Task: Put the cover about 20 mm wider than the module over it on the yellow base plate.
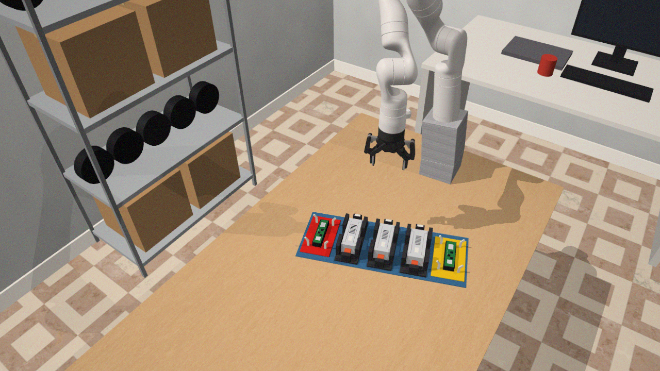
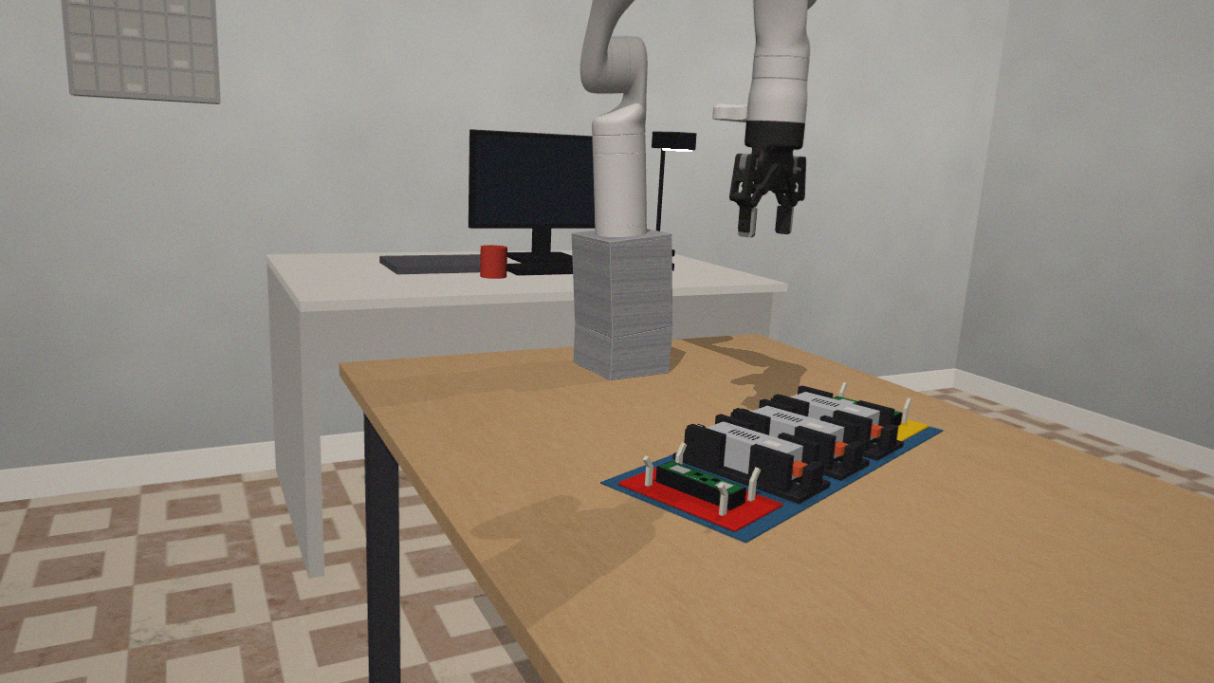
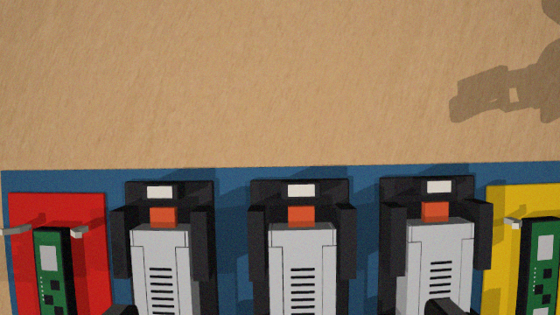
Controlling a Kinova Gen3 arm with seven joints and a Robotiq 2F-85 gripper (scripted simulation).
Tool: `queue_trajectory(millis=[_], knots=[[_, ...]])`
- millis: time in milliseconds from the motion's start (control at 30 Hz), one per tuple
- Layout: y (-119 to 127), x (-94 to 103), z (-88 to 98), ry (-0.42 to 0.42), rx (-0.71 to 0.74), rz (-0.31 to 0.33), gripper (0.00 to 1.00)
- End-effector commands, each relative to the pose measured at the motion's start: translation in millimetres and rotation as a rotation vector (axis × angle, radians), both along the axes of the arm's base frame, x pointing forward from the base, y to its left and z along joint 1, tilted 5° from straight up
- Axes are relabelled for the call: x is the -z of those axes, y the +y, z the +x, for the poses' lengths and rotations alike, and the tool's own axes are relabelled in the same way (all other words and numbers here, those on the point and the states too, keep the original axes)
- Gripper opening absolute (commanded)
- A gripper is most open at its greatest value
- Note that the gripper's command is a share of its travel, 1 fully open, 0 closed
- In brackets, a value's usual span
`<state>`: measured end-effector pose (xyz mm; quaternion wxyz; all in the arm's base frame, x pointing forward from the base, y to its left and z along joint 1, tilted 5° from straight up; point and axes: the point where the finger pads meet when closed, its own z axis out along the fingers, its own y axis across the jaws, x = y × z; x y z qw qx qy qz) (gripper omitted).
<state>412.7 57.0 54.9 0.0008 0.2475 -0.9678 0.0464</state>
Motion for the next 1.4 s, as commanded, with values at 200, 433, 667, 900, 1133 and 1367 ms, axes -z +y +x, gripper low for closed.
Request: queue_trajectory(millis=[200,433,667,900,1133,1367], knots=[[33.4,3.0,10.8,-0.002,0.0,0.0,1.0],[33.4,3.0,10.8,-0.002,0.0,0.0,1.0],[33.3,3.0,10.8,-0.002,0.0,0.0,1.0],[33.3,3.0,10.8,-0.002,0.0,0.0,1.0],[49.7,19.7,5.5,-0.002,0.0,0.0,1.0],[74.3,44.8,-2.4,-0.002,0.0,0.001,1.0]])
